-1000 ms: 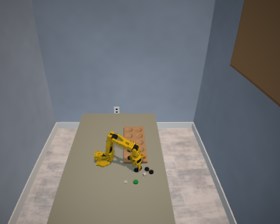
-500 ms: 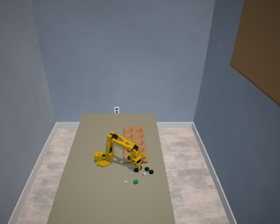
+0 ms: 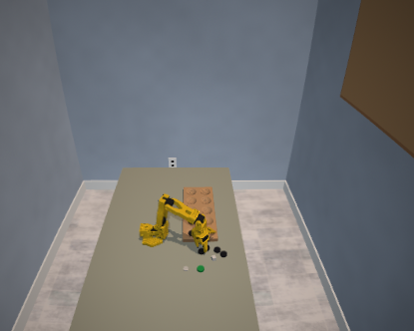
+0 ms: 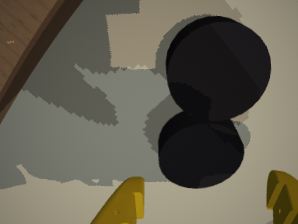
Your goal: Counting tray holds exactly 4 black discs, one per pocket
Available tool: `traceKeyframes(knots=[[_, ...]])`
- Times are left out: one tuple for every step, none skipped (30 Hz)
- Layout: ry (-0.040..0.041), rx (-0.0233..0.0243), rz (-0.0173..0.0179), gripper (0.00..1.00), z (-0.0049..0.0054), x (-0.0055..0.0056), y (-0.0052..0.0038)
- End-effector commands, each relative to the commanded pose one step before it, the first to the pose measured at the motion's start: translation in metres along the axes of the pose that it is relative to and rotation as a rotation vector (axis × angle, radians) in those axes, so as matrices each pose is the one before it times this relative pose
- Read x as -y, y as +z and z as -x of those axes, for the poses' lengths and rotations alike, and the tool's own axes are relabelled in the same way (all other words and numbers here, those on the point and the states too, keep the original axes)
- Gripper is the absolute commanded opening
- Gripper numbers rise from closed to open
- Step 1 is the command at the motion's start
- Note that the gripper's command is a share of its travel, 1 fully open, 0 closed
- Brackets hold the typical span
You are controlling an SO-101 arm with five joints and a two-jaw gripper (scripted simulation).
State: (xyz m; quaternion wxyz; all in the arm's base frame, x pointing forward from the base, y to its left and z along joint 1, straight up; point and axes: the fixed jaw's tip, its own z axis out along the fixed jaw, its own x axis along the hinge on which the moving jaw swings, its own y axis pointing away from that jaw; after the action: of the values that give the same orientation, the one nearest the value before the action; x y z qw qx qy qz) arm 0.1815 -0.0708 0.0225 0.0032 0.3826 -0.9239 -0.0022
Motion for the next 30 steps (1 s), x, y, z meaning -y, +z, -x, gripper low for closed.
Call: traceKeyframes(knots=[[-0.00013,0.02938,-0.066,0.24,0.00362,0.00823,-0.010836],[0.0,0.0,0.0,0.24,0.0,0.0,0.0],[0.0,0.0,0.0,0.24,0.0,0.0,0.0],[0.0,0.0,0.0,0.24,0.0,0.0,0.000038],[0.0,0.0,0.0,0.24,0.0,0.00001,0.000235],[0.0,0.0,0.0,0.24,0.00001,0.00002,0.00055],[0.0,0.0,0.0,0.24,0.00001,0.00002,0.000908],[0.0,0.0,0.0,0.24,0.00001,0.00002,0.001248],[0.0,0.0,0.0,0.24,0.00001,0.00002,0.001523],[0.0,0.0,0.0,0.24,0.0,0.0,0.0],[0.0,0.0,0.0,0.24,0.0,0.0,0.0],[0.0,0.0,0.0,0.24,0.0,0.0,0.001699],[0.0,0.0,0.0,0.24,-0.00001,-0.00001,0.001758],[0.0,0.0,0.0,0.24,-0.00001,-0.00003,0.001692],[0.0,0.0,0.0,0.24,-0.00002,-0.00004,0.00151],[0.0,0.0,0.0,0.24,-0.00002,-0.00004,0.001233],[0.0,0.0,0.0,0.24,-0.00002,-0.00004,0.000895],[0.0,0.0,0.0,0.24,-0.00001,-0.00002,0.000541],[0.0,0.0,0.0,0.24,0.0,-0.00001,0.000231],[0.0,0.0,0.0,0.24,0.0,0.0,0.000037],[0.0,0.0,0.0,0.24,0.0,0.0,0.0],[0.0,0.0,0.0,0.24,0.0,0.0,0.0],[0.0,0.0,0.0,0.24,0.0,0.0,0.0],[0.0,0.0,0.0,0.24,0.0,0.0,0.0],[0.0,0.0,0.0,0.24,0.0,0.0,0.0],[0.0,0.0,0.0,0.24,0.0,0.0,0.0],[0.0,0.0,0.0,0.24,0.0,0.0,0.0],[0.0,0.0,0.0,0.24,0.0,0.0,0.0],[0.0,0.0,0.0,0.24,0.0,0.0,0.0],[0.0,0.0,0.0,0.24,0.0,0.0,0.0]])
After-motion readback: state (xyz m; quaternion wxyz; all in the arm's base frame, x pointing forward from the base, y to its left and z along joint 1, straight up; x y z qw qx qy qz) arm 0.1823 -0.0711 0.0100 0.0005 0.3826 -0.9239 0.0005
